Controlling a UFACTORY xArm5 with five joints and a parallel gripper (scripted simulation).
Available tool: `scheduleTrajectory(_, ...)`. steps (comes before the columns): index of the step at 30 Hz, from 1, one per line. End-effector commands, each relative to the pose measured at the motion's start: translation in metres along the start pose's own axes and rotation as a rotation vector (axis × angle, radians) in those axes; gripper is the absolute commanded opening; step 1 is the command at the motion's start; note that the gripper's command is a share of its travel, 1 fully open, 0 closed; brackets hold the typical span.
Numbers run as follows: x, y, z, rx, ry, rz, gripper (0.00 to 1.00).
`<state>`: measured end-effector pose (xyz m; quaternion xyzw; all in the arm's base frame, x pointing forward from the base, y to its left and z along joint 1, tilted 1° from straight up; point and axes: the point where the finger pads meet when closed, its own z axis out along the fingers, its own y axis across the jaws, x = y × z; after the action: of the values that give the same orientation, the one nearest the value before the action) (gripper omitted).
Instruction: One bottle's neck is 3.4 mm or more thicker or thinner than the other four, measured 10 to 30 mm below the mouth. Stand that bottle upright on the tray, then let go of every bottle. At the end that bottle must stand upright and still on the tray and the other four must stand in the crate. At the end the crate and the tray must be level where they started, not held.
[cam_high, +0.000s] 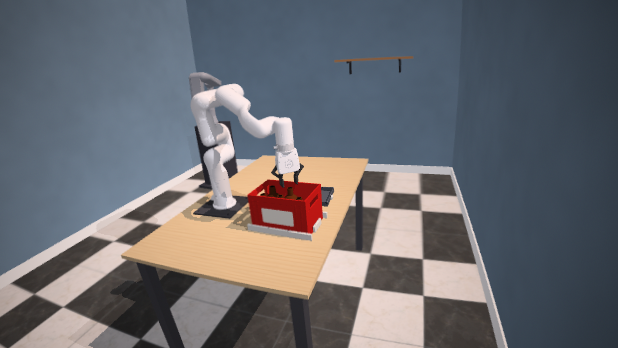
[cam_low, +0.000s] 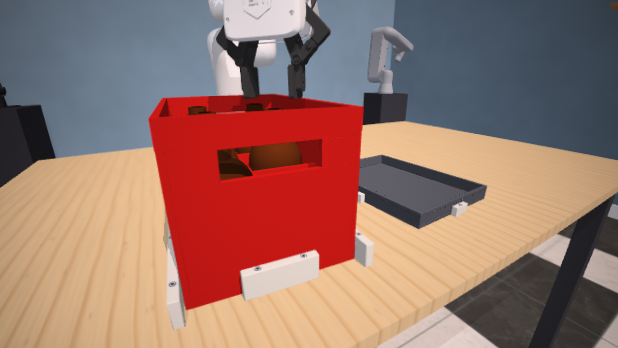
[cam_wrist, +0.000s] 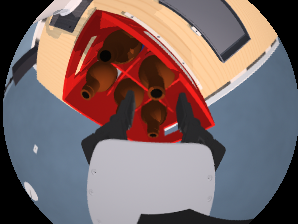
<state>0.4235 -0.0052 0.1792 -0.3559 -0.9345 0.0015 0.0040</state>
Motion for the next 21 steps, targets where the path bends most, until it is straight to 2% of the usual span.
scheduleTrajectory(1,-0.001,0.001,0.001,-0.003,-0.003,0.000,0.65)
scheduleTrajectory(21,-0.001,0.000,0.022,-0.003,-0.003,0.000,0.65)
